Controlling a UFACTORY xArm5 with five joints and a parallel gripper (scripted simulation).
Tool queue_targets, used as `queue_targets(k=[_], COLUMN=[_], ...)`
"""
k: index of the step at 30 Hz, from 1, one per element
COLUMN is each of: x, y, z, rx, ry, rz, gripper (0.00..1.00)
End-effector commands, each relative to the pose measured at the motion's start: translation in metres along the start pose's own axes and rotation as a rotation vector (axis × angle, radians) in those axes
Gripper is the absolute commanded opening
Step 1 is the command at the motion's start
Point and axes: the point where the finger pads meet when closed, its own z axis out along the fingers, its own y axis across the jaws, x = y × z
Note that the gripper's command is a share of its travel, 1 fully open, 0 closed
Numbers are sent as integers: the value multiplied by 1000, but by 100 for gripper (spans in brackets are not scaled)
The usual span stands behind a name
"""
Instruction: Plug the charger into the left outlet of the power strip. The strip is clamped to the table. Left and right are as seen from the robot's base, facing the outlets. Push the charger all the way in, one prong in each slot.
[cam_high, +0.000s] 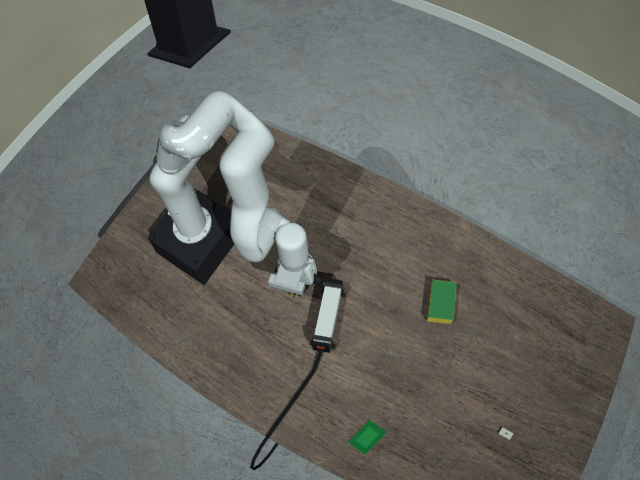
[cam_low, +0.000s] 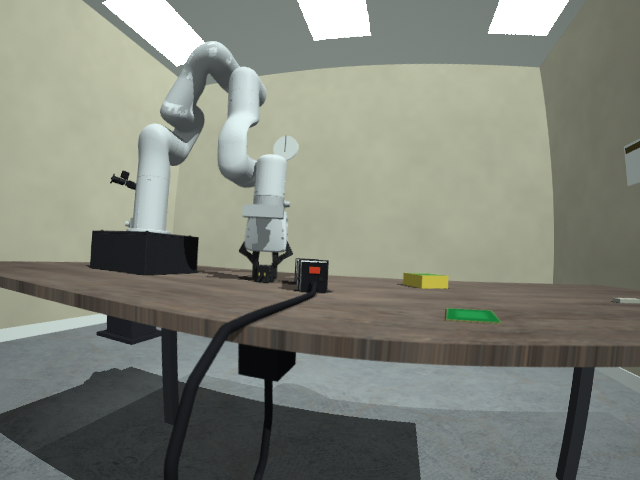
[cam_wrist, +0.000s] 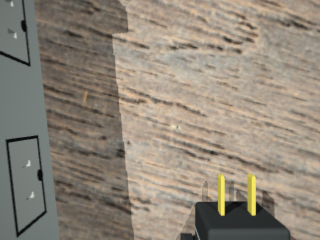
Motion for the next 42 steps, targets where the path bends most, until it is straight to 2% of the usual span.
queue_targets(k=[1, 21, 42], x=[0, 0, 0], y=[-1, -1, -1], z=[-1, -4, -34], rx=[3, 3, 3], ry=[0, 0, 0], rz=[0, 0, 0], gripper=[0, 0, 0])
